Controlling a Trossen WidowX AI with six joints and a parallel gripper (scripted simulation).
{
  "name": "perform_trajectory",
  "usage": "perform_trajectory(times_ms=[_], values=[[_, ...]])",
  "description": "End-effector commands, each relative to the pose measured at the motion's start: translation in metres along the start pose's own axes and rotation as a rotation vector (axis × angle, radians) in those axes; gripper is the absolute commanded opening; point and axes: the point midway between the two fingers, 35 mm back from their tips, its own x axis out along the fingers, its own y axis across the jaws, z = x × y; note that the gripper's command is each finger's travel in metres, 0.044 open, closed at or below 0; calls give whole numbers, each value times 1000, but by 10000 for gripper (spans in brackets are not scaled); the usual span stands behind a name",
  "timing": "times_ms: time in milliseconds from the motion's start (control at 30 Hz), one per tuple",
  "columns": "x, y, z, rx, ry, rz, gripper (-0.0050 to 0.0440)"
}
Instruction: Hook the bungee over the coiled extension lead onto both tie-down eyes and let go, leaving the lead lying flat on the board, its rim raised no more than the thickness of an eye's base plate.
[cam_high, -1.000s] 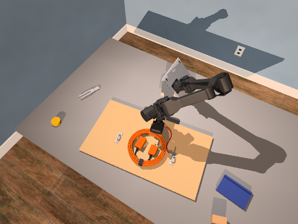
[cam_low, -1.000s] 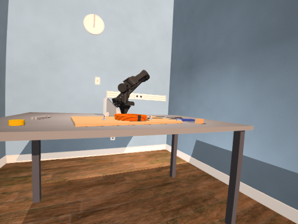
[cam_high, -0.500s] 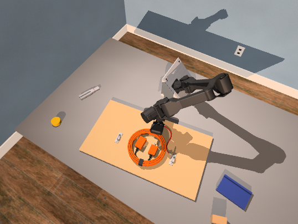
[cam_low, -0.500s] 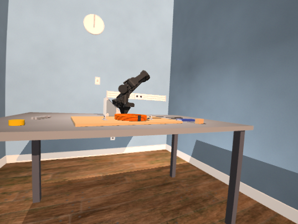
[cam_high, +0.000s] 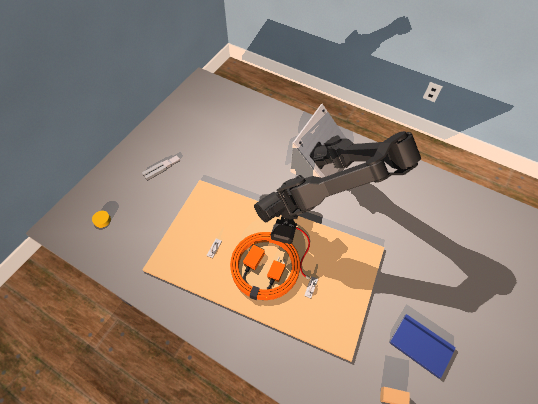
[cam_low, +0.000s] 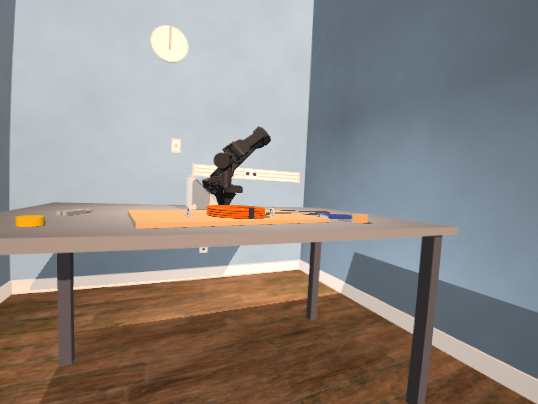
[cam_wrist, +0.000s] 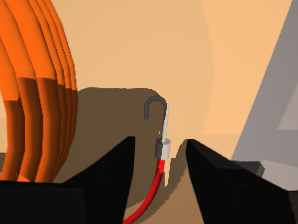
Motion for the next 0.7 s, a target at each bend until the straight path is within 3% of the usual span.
perform_trajectory(times_ms=[0,33,100,667], values=[[2,-1,-1,6,6,-4,150],[3,-2,-1,7,7,-4,150],[-1,2,0,-5,-3,5,102],[-1,2,0,-5,-3,5,2]])
